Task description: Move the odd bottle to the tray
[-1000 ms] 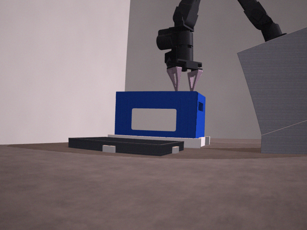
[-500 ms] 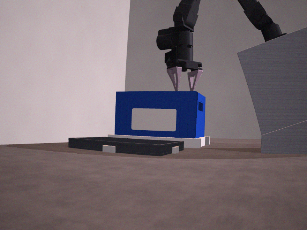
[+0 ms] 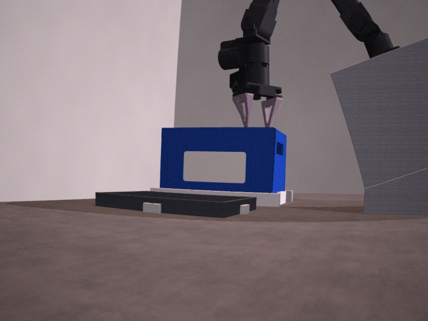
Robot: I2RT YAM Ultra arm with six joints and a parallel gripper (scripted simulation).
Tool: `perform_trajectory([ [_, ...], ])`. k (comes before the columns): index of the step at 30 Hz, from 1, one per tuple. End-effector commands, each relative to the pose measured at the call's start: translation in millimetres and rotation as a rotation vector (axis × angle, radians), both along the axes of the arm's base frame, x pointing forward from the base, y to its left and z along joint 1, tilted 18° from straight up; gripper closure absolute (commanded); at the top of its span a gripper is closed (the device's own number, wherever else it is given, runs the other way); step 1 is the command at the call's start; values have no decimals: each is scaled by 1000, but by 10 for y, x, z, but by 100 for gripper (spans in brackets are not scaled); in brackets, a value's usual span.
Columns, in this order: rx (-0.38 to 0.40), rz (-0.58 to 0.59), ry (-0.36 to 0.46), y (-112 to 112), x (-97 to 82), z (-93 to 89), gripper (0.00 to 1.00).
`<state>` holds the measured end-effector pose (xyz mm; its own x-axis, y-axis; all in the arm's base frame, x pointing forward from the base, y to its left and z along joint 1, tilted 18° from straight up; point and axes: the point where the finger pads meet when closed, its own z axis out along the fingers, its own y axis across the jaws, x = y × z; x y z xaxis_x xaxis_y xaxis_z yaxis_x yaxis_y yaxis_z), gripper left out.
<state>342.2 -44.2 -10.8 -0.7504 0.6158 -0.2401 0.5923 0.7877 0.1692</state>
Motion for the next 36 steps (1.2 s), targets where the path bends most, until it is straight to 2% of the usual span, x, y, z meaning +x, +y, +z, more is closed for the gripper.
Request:
perform_trajectory([
  [1,-19,-13,-46,-78,73,119,39],
  [7,-19,-13,-44,-77,70,104,39],
  [11,-12,-13,-3,-67,8,-47,39],
  [14,-11,-12,2,-62,-10,-80,39],
  [18,-13,-12,-11,-68,53,-77,39],
  [21,-12,-12,-4,-61,34,-125,39],
  [23,-12,-12,-4,-61,34,-125,39],
  [24,-17,-12,-37,-67,77,-22,39],
  [26,-12,-11,-2,-56,24,-158,39],
  [30,-10,-11,10,-48,2,-236,39],
  [32,-12,-11,-9,-58,85,-209,39],
  [36,-13,-10,-16,-57,107,-225,39],
])
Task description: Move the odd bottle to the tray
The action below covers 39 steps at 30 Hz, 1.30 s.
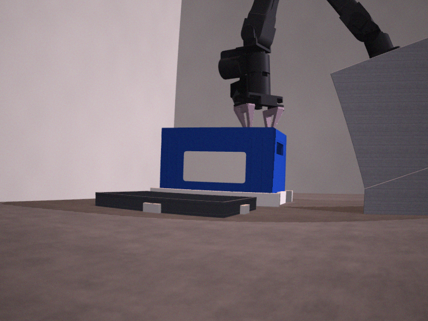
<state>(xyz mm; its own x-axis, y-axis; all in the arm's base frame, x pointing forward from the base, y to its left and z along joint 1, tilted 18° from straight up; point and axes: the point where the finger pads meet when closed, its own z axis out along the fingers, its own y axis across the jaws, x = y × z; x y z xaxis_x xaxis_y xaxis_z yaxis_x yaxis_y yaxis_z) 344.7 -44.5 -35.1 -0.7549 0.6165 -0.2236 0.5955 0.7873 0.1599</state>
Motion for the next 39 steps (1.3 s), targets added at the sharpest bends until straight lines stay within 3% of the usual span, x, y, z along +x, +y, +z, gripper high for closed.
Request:
perform_trajectory([
  [1,-15,-10,-27,-50,70,-22,39],
  [4,-15,-10,-26,-49,71,-33,39],
  [5,-19,-10,-57,-55,120,62,39],
  [7,-15,-10,-26,-47,79,-59,39],
  [13,-18,-9,-50,-51,133,-17,39],
  [16,-15,-9,-29,-45,104,-104,39],
  [22,-18,-9,-51,-50,145,-36,39],
  [39,-17,-9,-45,-49,136,-62,39],
])
